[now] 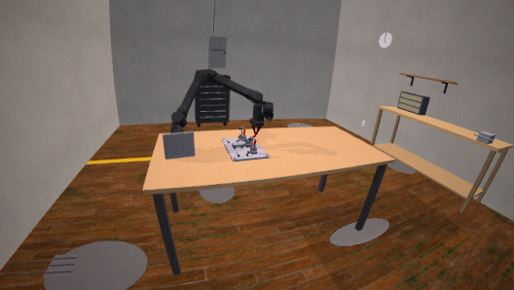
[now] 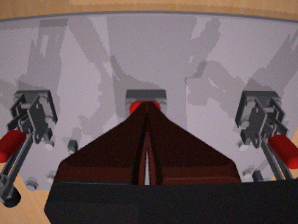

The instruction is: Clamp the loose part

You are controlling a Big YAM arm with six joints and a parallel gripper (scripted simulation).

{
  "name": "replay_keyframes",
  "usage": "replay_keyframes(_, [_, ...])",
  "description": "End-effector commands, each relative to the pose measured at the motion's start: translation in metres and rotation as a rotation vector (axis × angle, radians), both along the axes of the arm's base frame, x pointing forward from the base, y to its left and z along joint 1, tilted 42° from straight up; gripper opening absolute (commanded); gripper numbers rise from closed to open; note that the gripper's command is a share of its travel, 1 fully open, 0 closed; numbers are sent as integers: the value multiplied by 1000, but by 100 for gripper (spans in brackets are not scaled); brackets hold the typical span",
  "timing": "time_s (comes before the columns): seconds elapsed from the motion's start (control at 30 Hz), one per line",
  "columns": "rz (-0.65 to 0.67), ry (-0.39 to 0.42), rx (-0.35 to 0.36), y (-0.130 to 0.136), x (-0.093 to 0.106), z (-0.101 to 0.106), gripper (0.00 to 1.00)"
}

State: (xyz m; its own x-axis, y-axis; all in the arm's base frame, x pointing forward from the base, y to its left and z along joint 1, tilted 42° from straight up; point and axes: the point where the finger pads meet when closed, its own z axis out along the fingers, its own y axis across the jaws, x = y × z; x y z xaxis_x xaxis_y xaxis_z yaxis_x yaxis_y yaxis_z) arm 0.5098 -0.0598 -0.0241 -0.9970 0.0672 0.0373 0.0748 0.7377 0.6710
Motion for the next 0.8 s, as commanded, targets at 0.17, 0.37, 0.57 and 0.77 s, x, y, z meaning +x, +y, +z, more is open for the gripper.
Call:
replay_keyframes(0.17, [0, -38, -15, -10, 17, 13, 0])
replay_keyframes(0.37, [-2, -24, -9, -7, 0, 12, 0])
replay_keyframes(0.57, [-8, -27, -11, -10, -4, 5, 0])
replay_keyframes(0.77, [-1, -39, -15, -6, -5, 11, 0])
